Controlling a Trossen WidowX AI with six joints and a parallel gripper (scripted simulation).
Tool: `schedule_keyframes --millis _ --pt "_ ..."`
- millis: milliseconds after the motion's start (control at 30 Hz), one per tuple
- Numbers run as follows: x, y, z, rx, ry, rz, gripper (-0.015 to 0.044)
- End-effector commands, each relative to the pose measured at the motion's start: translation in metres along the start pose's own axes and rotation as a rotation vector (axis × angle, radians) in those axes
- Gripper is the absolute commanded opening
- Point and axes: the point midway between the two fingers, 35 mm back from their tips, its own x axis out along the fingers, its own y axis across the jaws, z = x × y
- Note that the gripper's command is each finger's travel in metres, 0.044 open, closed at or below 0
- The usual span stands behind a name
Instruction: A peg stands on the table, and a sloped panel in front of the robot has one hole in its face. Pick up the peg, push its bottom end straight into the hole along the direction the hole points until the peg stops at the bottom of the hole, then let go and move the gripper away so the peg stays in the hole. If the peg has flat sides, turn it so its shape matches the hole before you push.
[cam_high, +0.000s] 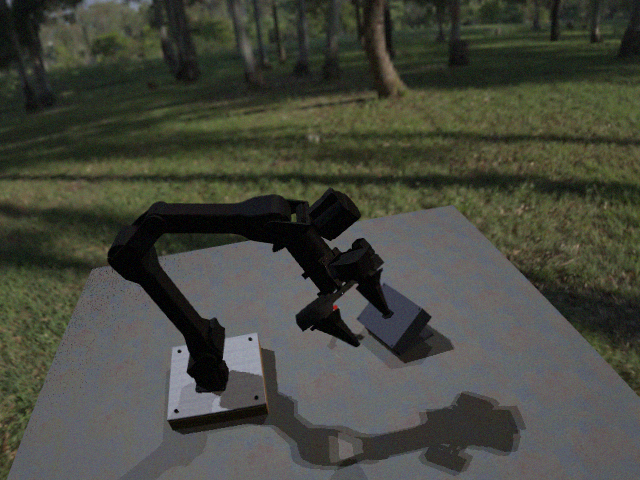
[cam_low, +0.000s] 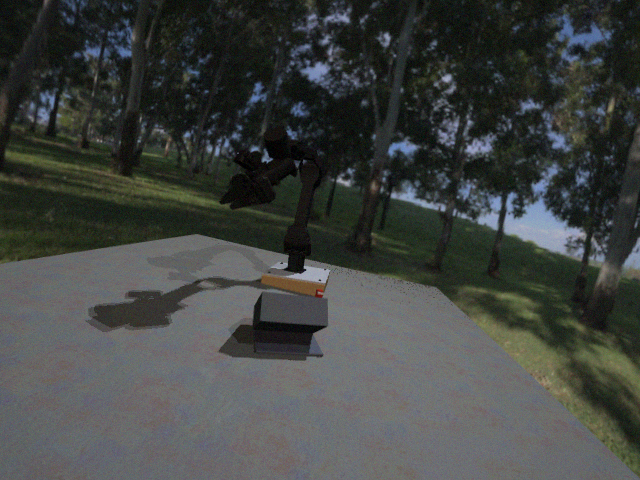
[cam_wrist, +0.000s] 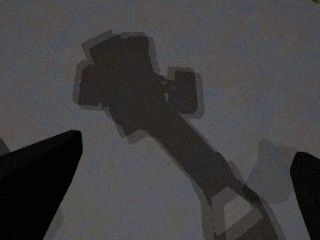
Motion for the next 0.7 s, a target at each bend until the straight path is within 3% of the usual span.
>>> schedule_keyframes --millis 0,667 --pt "0.001 0.020 -0.010 0.031 0.056 0.045 0.0440" --pt "-0.007 0.106 -0.096 0.105 0.407 0.149 0.0440"
